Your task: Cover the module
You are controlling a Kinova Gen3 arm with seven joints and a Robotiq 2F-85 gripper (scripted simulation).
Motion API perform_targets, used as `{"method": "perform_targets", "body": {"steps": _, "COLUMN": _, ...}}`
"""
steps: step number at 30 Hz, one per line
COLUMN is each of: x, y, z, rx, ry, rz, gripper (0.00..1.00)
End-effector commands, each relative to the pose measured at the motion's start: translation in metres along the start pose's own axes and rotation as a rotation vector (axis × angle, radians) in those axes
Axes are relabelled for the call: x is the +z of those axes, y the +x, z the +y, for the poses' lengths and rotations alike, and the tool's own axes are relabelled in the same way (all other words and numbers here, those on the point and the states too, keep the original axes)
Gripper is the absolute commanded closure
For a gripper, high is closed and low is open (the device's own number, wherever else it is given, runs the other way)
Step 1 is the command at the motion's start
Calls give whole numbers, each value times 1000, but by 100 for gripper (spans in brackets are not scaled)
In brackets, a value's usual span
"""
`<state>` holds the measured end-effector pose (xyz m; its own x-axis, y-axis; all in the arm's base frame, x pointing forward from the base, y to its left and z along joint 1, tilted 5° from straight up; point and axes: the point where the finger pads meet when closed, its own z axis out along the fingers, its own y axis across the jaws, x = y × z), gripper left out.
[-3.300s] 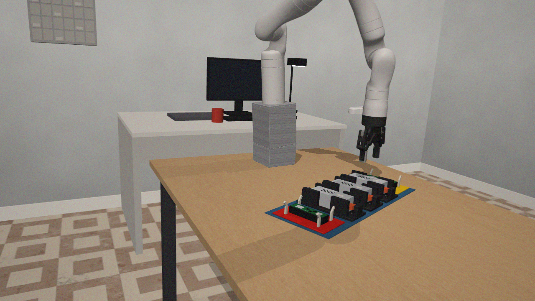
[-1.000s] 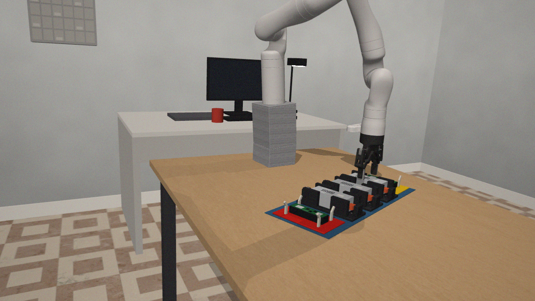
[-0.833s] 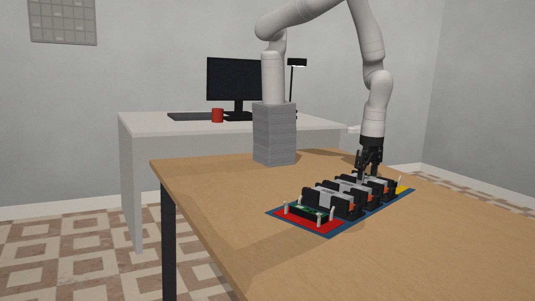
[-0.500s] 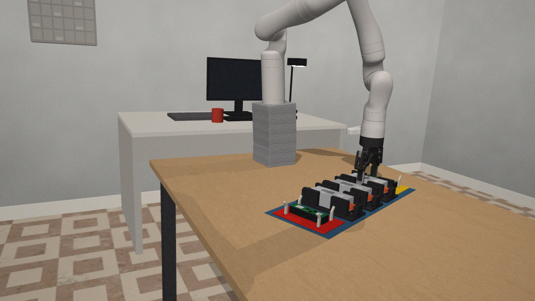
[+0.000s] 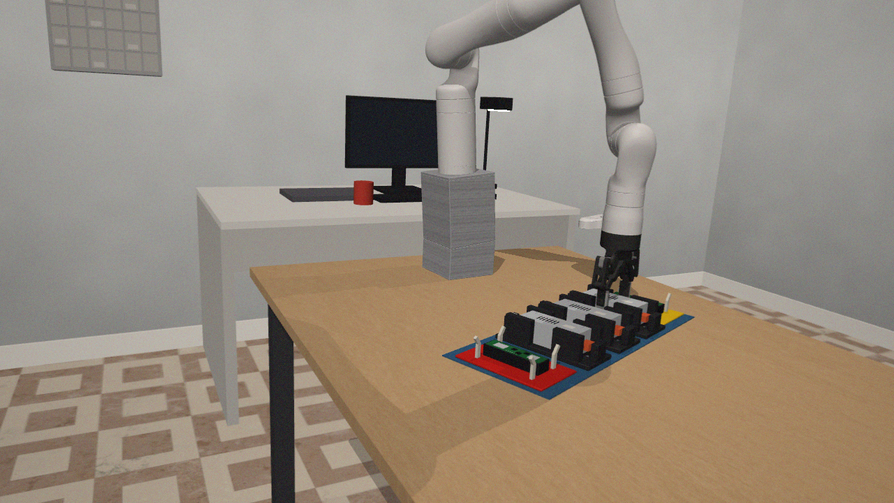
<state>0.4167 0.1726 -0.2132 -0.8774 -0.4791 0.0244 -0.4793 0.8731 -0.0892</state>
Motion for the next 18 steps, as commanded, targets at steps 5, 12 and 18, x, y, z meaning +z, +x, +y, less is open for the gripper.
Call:
{"method": "perform_targets", "body": {"steps": 5, "x": 5, "y": -1, "z": 0, "rx": 0, "ry": 0, "rz": -2, "gripper": 0}}
{"method": "perform_targets", "body": {"steps": 12, "x": 9, "y": -1, "z": 0, "rx": 0, "ry": 0, "rz": -2, "gripper": 0}}
{"method": "perform_targets", "body": {"steps": 18, "x": 9, "y": -1, "z": 0, "rx": 0, "ry": 0, "rz": -2, "gripper": 30}}
